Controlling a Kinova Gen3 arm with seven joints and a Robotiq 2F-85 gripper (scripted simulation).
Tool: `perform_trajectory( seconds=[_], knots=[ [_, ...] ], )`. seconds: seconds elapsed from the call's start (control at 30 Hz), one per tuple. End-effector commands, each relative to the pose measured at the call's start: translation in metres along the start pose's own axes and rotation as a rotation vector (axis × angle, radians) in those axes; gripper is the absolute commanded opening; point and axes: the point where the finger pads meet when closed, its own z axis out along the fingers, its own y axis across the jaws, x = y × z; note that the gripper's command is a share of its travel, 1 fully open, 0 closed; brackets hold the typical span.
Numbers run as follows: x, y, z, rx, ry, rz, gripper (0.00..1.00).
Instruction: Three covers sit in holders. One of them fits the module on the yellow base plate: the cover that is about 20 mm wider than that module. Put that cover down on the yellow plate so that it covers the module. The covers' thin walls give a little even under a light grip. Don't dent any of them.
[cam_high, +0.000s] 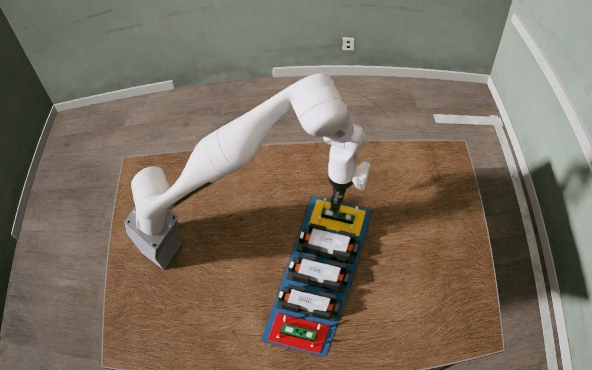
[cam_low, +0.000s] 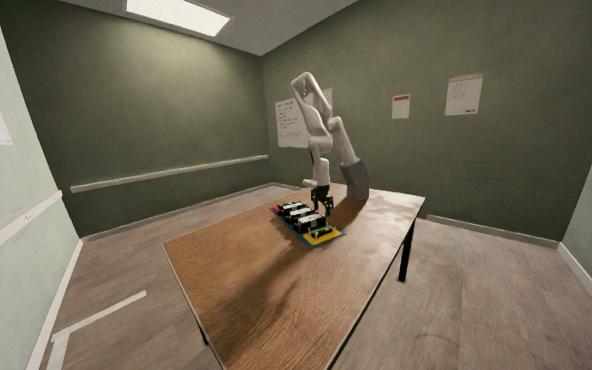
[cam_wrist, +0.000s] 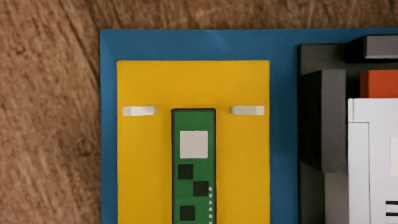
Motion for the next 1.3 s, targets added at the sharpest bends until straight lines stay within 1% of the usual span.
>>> perform_trajectory(
  seconds=[0.0, 0.17, 0.4, 0.73, 0.97, 1.27],
  knots=[
    [0.000, 0.000, 0.003, 0.002, 0.001, 0.000, 1.00],
    [0.000, 0.001, 0.009, 0.002, 0.002, 0.000, 1.00],
    [0.000, 0.001, 0.009, 0.002, 0.002, 0.000, 1.00],
    [0.000, 0.001, 0.029, 0.002, 0.002, 0.000, 1.00],
    [0.000, 0.001, 0.029, 0.002, 0.002, 0.000, 1.00],
    [0.000, 0.001, 0.047, 0.002, 0.002, 0.000, 1.00]
  ],
)
